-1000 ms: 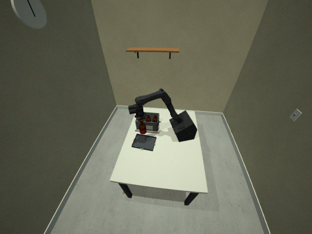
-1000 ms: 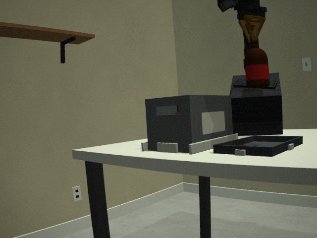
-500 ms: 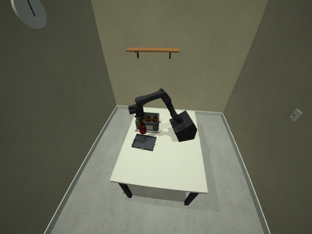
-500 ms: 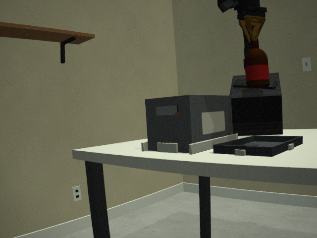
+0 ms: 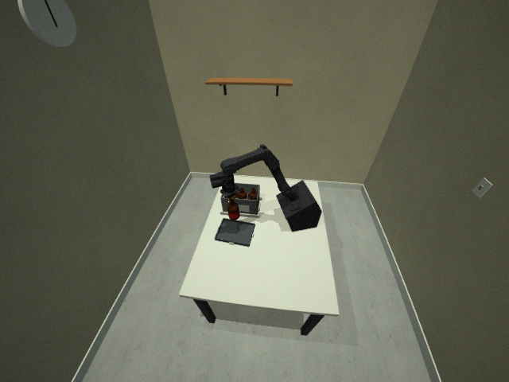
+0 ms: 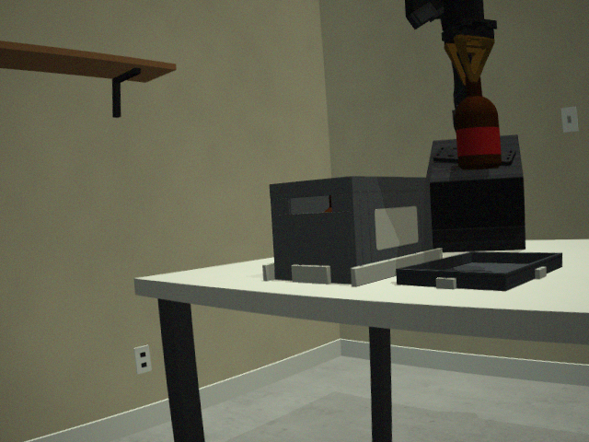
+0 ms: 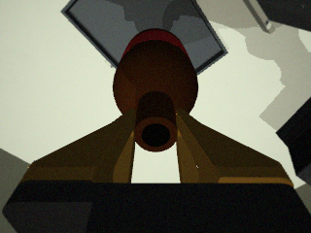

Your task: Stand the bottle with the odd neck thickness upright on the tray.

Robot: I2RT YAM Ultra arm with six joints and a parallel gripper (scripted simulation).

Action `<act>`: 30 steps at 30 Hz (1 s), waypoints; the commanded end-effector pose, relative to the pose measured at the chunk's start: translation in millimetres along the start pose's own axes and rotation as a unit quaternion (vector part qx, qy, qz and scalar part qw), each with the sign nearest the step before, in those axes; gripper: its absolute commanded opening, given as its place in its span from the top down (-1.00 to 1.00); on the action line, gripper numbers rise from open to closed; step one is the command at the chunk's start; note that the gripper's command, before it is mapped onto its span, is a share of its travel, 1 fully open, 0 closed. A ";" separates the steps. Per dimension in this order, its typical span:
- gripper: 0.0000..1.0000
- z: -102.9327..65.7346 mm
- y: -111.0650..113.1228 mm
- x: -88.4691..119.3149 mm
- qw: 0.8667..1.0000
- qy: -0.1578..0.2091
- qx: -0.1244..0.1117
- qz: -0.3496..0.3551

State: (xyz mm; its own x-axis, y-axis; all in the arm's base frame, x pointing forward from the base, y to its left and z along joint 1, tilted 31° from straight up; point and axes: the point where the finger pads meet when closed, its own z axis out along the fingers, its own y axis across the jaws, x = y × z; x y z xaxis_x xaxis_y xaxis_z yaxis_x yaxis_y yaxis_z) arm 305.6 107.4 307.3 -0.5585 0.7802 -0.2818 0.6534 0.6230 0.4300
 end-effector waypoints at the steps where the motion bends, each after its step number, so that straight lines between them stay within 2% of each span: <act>1: 1.00 -13.0 -1.9 -8.8 0.999 -0.020 -0.024 0.007; 13: 1.00 4.3 -0.9 -7.0 0.999 -0.020 -0.025 0.005; 14: 1.00 -4.7 8.2 -10.8 0.999 -0.026 -0.045 0.007; 15: 1.00 8.7 -0.7 -6.7 0.999 -0.020 -0.025 0.005; 28: 1.00 43.7 0.8 -4.2 1.000 -0.018 -0.025 0.005; 30: 1.00 43.7 0.8 -4.2 1.000 -0.018 -0.025 0.005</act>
State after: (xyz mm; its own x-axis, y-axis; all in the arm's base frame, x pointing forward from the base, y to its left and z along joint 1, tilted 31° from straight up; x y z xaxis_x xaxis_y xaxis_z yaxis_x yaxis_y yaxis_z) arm 326.8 109.4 253.9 -0.5579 0.7802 -0.2830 0.6643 0.6242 0.4112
